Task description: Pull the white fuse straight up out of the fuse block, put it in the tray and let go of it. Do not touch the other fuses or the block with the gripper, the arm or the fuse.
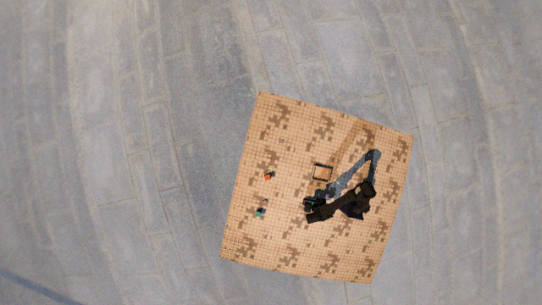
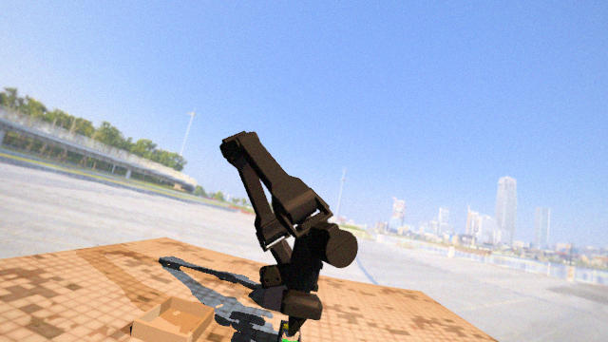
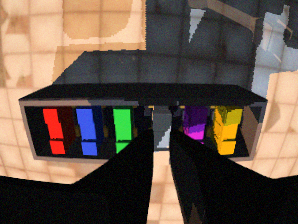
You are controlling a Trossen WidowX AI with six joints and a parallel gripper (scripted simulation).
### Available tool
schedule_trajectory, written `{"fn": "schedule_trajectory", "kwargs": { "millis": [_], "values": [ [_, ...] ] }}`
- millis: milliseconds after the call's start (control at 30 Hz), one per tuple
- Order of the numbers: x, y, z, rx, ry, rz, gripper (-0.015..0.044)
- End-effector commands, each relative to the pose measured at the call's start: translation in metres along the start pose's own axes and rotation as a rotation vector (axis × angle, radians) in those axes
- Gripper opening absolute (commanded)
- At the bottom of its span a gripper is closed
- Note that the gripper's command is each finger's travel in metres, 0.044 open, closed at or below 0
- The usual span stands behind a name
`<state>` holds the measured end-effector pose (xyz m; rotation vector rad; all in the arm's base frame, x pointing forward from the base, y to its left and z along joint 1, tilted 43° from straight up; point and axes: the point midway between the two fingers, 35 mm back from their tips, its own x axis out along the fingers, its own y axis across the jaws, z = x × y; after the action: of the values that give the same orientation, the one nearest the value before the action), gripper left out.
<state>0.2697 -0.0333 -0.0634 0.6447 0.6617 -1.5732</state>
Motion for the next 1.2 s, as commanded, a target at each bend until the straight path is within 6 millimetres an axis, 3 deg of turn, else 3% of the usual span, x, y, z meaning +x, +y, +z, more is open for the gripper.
{"fn": "schedule_trajectory", "kwargs": {
  "millis": [0, 1167],
  "values": [
    [-0.002, 0.0, 0.0, 0.002, 0.003, 0.0, 0.0],
    [-0.019, 0.0, -0.001, 0.001, 0.002, 0.001, 0.0]
  ]
}}
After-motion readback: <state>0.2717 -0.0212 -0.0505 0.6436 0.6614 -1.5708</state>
